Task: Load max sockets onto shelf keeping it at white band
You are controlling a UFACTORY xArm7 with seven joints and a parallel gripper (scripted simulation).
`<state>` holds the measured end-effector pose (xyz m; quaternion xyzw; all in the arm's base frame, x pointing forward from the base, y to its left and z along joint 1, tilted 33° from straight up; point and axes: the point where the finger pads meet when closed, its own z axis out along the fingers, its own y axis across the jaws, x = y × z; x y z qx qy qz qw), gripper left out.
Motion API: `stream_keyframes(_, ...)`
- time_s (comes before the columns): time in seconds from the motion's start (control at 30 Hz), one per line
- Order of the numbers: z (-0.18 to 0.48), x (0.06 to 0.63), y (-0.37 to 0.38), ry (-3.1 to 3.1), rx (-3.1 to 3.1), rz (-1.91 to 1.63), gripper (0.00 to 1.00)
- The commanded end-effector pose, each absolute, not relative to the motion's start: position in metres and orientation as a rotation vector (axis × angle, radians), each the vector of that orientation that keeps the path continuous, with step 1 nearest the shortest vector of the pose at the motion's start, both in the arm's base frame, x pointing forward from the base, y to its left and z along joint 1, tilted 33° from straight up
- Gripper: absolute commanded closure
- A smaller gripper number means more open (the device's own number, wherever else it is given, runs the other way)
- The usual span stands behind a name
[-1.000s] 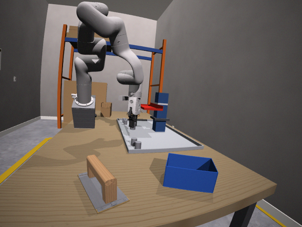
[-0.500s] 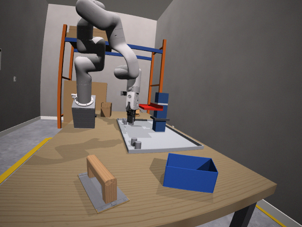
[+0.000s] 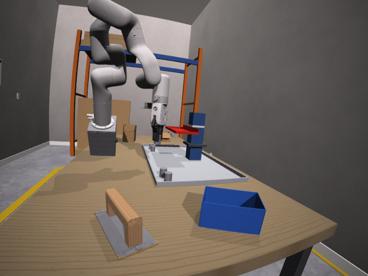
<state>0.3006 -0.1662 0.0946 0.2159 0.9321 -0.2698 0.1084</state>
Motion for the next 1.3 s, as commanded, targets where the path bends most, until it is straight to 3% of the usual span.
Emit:
stream_keyframes(0.0,0.113,0.292,-0.156,2.759,0.634,-0.778,1.0)
stream_keyframes(0.67,0.18,0.256,-0.115,2.759,0.634,-0.777,1.0)
stream_keyframes(1.27,0.192,0.249,-0.107,2.759,0.634,-0.777,1.0)
